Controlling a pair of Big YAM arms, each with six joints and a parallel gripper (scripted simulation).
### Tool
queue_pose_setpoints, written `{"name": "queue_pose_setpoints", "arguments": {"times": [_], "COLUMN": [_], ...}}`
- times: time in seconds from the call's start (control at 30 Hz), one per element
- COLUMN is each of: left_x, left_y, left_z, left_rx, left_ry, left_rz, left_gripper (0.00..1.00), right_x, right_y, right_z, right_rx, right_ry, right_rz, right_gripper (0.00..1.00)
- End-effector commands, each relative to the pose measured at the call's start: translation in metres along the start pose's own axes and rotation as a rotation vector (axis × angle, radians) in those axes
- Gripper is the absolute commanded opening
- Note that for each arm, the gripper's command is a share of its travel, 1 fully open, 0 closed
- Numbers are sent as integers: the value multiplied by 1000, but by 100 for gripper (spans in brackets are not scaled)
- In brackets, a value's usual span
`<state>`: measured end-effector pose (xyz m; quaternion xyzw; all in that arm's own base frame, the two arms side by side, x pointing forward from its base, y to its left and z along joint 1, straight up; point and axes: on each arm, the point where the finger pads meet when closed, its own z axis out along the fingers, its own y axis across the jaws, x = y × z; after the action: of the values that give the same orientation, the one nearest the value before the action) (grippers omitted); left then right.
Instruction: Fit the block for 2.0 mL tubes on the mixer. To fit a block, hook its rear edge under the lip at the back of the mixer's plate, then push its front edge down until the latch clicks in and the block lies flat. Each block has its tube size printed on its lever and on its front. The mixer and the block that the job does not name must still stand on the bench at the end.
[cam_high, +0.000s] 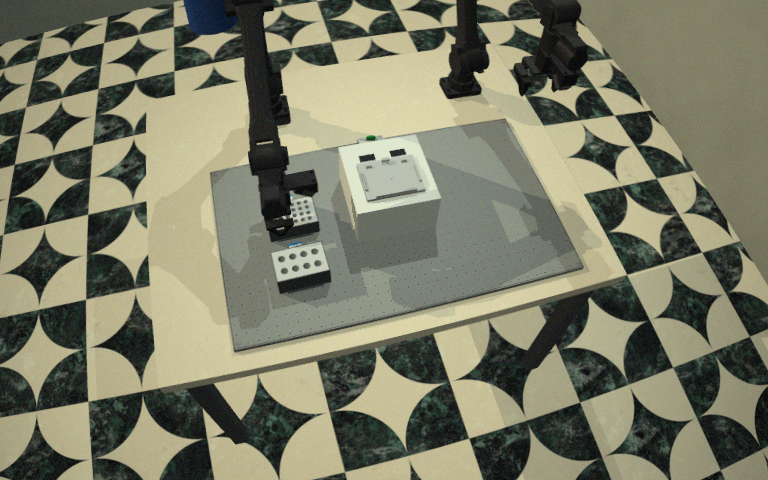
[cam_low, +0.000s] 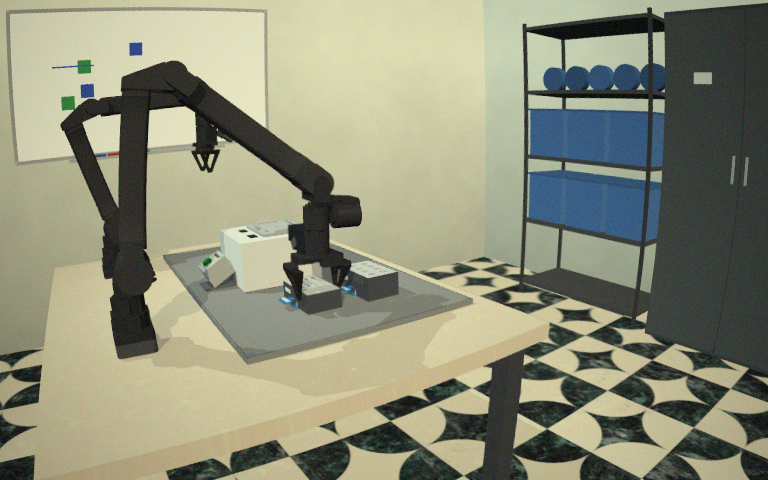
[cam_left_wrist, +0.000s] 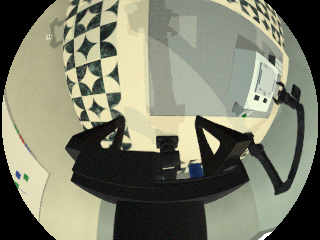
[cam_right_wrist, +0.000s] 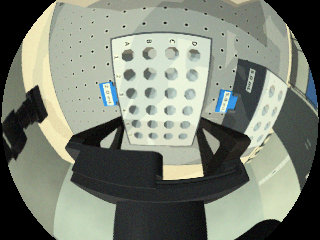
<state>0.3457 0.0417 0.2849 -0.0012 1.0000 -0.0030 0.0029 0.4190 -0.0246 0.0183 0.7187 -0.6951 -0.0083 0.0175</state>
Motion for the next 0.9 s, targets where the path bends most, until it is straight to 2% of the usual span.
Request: {"name": "queue_pose_setpoints", "arguments": {"times": [0.0, 0.4, 0.87], "left_x": [-9, -1, 6], "left_y": [5, 0, 3], "left_z": [-29, -13, -2], "left_rx": [-7, -2, 1], "left_ry": [-71, -29, 0], "left_rz": [-7, 5, -8], "left_gripper": [100, 100, 100], "right_x": [3, 3, 1], "right_y": [-25, -29, -7], "right_z": [-30, -32, -15], "right_rx": [78, 87, 38], "right_ry": [6, 7, 3], "right_rz": [-6, -6, -7], "right_gripper": [100, 100, 100]}}
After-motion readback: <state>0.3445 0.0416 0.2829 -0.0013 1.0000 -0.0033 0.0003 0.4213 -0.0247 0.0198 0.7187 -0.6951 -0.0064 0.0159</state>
